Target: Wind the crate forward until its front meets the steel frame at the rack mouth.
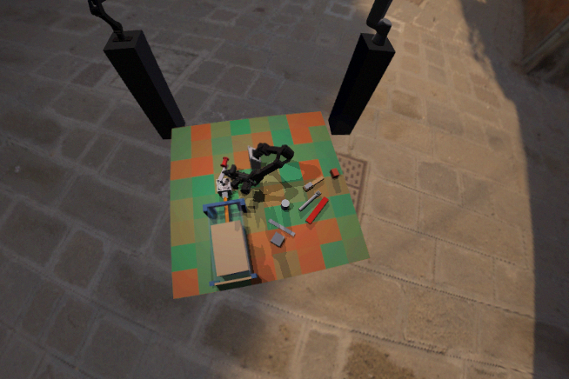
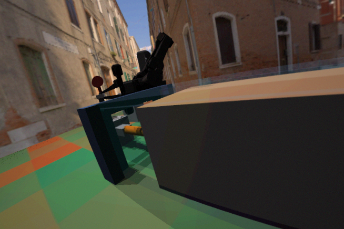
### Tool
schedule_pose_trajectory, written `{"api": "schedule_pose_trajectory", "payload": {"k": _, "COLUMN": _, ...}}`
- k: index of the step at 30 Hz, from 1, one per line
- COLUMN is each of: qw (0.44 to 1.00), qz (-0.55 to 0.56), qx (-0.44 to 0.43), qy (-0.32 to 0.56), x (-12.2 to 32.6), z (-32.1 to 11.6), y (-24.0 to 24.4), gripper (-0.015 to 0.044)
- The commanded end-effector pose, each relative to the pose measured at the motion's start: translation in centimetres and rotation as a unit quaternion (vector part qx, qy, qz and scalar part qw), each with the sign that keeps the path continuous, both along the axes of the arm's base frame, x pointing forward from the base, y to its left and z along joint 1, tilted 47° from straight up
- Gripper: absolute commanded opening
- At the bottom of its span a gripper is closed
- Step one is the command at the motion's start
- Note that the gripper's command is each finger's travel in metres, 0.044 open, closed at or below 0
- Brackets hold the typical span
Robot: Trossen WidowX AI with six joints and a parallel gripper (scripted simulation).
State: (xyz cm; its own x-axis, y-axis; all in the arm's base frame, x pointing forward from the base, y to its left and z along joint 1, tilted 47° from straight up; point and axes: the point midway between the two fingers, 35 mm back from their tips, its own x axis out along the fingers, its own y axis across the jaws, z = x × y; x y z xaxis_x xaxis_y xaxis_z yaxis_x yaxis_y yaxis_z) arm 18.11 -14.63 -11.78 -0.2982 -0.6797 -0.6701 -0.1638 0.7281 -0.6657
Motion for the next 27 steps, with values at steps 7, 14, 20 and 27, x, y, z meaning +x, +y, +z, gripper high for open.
{"api": "schedule_pose_trajectory", "payload": {"k": 7, "qw": 1.000, "qz": 0.000, "qx": -0.010, "qy": -0.001, "x": -0.4, "z": -0.6, "y": 0.6, "gripper": 0.0000}}
{"api": "schedule_pose_trajectory", "payload": {"k": 14, "qw": 1.000, "qz": 0.000, "qx": -0.010, "qy": -0.001, "x": -0.6, "z": -1.2, "y": 1.3, "gripper": 0.0000}}
{"api": "schedule_pose_trajectory", "payload": {"k": 20, "qw": 1.000, "qz": 0.000, "qx": -0.010, "qy": 0.000, "x": -0.7, "z": -1.5, "y": 1.6, "gripper": 0.0000}}
{"api": "schedule_pose_trajectory", "payload": {"k": 27, "qw": 1.000, "qz": 0.000, "qx": -0.010, "qy": 0.000, "x": -0.7, "z": -1.5, "y": 1.7, "gripper": 0.0000}}
